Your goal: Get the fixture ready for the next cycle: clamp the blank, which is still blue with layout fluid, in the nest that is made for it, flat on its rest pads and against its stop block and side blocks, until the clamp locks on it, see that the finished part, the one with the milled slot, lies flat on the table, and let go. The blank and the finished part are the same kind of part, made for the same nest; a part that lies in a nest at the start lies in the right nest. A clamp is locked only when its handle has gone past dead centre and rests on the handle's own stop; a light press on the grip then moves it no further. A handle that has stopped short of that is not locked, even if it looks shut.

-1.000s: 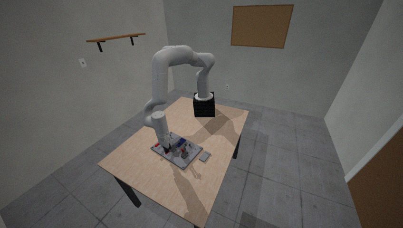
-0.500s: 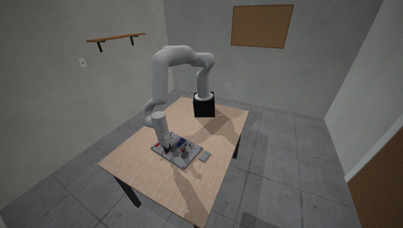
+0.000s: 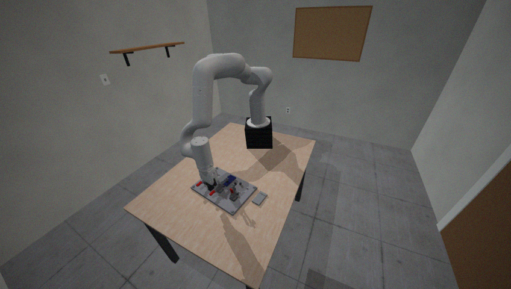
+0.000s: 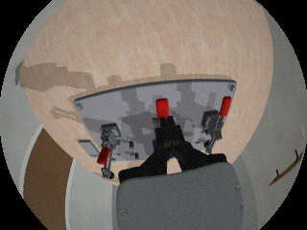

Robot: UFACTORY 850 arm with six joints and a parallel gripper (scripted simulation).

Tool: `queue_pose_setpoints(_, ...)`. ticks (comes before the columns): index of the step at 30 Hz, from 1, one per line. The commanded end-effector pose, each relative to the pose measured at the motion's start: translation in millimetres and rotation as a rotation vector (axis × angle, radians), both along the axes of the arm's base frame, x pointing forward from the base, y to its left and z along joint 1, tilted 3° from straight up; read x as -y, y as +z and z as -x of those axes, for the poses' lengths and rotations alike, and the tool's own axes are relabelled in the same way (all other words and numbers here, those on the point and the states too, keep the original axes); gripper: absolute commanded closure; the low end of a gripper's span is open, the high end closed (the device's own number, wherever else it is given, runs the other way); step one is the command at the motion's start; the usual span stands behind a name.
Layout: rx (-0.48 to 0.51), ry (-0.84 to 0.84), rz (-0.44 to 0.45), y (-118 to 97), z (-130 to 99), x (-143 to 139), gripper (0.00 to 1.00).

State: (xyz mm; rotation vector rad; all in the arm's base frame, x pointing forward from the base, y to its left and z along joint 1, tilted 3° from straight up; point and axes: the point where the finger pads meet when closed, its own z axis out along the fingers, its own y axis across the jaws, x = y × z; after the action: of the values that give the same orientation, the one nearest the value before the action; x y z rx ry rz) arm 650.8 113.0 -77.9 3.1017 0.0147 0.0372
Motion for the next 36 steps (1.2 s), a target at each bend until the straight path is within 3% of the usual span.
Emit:
queue_pose_setpoints(1,0.002,0.0,0.0,13.4,-0.5,-0.7,1.0)
queue_pose_setpoints(10,0.002,0.0,0.0,39.9,0.2,-1.7,1.0)
queue_pose_setpoints(20,0.002,0.0,0.0,45.4,0.3,-1.9,1.0)
queue_pose_setpoints(21,0.002,0.0,0.0,45.4,0.3,-1.9,0.0)
queue_pose_setpoints(36,0.002,0.0,0.0,45.4,0.3,-1.9,0.0)
